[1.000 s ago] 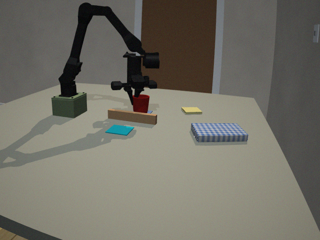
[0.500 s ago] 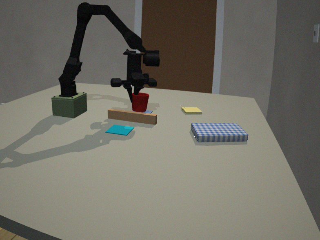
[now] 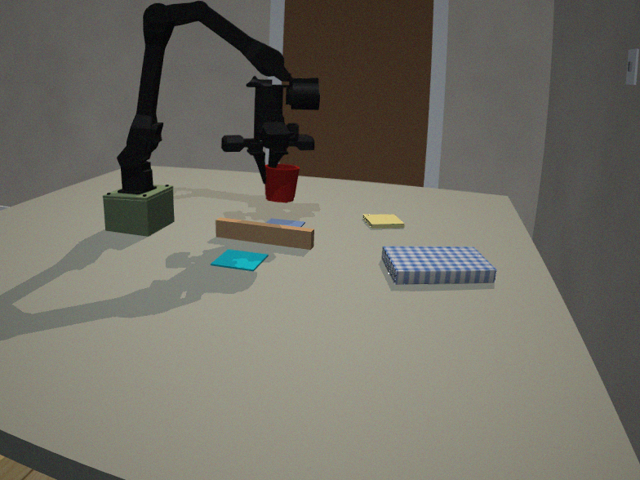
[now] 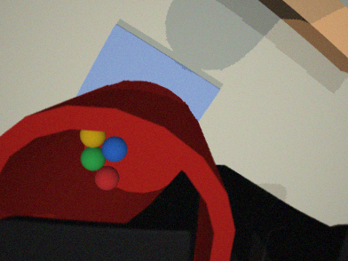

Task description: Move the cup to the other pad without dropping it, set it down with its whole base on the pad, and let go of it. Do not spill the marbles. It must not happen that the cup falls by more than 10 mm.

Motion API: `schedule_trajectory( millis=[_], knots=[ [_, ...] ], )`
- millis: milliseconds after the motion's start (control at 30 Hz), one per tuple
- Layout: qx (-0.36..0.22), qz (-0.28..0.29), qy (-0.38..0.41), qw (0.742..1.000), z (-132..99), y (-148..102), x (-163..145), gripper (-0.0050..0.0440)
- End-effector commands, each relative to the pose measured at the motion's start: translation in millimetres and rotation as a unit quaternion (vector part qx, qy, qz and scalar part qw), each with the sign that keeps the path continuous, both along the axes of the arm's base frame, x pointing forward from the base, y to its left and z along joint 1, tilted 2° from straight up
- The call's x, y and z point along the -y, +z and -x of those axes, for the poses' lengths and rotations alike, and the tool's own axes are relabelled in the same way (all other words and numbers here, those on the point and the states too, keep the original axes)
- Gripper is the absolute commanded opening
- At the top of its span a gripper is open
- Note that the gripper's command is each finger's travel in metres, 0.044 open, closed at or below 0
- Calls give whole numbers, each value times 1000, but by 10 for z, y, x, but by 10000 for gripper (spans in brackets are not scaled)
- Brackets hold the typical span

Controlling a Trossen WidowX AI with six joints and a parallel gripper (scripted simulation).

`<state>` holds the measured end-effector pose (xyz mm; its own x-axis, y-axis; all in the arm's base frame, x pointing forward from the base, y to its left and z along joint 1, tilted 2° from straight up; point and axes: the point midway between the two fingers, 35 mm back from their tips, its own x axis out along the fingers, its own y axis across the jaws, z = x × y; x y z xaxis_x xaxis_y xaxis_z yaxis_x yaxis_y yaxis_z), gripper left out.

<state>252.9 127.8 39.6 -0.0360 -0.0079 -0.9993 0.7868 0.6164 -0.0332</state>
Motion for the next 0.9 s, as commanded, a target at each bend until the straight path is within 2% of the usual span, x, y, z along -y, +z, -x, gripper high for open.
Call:
schedule_trajectory(
  millis=[0,867],
  knots=[
    [10,-5,-2,1000,-29,90,-14,0],
    [9,-4,0,1000,-35,76,37,0]
  ],
)
